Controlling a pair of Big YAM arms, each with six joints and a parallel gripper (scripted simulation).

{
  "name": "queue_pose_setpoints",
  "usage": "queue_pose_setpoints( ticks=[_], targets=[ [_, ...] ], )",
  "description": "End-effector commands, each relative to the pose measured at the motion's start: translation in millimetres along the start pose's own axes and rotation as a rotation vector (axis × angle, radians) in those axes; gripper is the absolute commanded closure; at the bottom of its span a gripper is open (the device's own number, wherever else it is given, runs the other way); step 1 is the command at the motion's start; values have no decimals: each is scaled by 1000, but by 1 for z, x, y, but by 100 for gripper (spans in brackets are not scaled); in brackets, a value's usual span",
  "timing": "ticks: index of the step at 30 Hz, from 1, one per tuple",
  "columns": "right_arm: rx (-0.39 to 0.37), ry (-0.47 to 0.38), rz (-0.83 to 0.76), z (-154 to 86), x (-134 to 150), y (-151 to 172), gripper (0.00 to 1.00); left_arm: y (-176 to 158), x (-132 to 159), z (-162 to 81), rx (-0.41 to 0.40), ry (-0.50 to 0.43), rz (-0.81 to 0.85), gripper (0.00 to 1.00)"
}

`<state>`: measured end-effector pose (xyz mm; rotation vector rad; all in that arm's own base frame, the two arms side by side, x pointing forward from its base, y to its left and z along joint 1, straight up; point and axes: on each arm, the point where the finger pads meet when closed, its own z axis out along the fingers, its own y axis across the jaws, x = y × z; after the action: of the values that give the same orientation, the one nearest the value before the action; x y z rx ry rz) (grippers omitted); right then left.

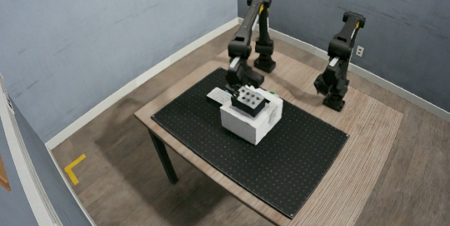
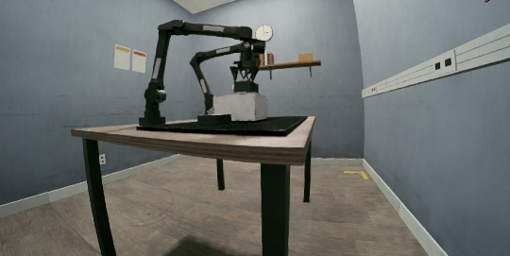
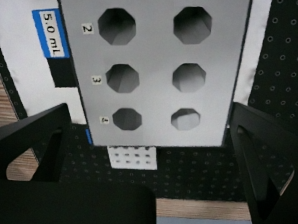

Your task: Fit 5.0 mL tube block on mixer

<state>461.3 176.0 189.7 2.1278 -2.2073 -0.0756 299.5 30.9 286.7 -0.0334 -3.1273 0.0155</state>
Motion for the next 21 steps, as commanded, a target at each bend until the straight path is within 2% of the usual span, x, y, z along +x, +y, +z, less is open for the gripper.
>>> queue_pose_setpoints(
  ticks=[1,11,17,21],
  targets=[
    [50,-24,-2,-36,-11,-4,0,4,-3,-8,-5,-27,-15,0],
    [41,-21,21,-22,-4,-20,0,3,4,4,-1,3,-15,0],
    [28,-16,26,-35,-1,-18,0,3,-1,-5,-4,-22,-15,0],
    [16,-10,21,-33,-2,-14,0,4,-3,-8,-6,-30,-15,0]
  ],
)
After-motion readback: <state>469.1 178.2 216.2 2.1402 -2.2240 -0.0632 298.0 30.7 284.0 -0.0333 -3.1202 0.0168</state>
